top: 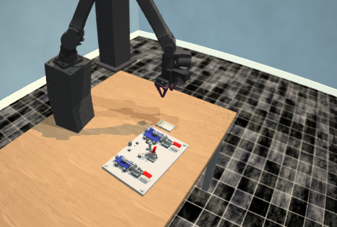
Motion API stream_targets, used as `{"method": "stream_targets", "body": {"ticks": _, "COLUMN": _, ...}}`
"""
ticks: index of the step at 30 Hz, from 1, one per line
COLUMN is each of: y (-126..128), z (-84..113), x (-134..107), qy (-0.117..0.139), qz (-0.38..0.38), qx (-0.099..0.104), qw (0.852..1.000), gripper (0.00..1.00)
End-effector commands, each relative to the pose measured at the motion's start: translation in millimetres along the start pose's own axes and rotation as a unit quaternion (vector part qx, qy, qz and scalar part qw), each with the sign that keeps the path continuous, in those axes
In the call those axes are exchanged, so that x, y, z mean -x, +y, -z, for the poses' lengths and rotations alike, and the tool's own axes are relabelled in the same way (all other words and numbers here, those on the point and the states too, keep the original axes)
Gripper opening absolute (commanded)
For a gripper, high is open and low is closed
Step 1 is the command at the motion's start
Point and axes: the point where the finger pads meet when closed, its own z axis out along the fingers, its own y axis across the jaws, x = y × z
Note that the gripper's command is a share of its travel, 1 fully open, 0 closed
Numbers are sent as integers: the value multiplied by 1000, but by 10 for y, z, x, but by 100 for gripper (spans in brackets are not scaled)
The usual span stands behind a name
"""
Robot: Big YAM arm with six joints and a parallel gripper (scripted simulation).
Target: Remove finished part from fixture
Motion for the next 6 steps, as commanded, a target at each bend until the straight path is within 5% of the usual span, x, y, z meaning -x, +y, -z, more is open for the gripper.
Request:
{"method": "stream_targets", "body": {"ticks": 1, "y": 48, "z": 69, "x": 18, "qy": -5, "qz": 0, "qx": 4, "qw": 1000, "gripper": 74}}
{"method": "stream_targets", "body": {"ticks": 6, "y": 48, "z": 69, "x": 18, "qy": -5, "qz": 0, "qx": 4, "qw": 1000, "gripper": 74}}
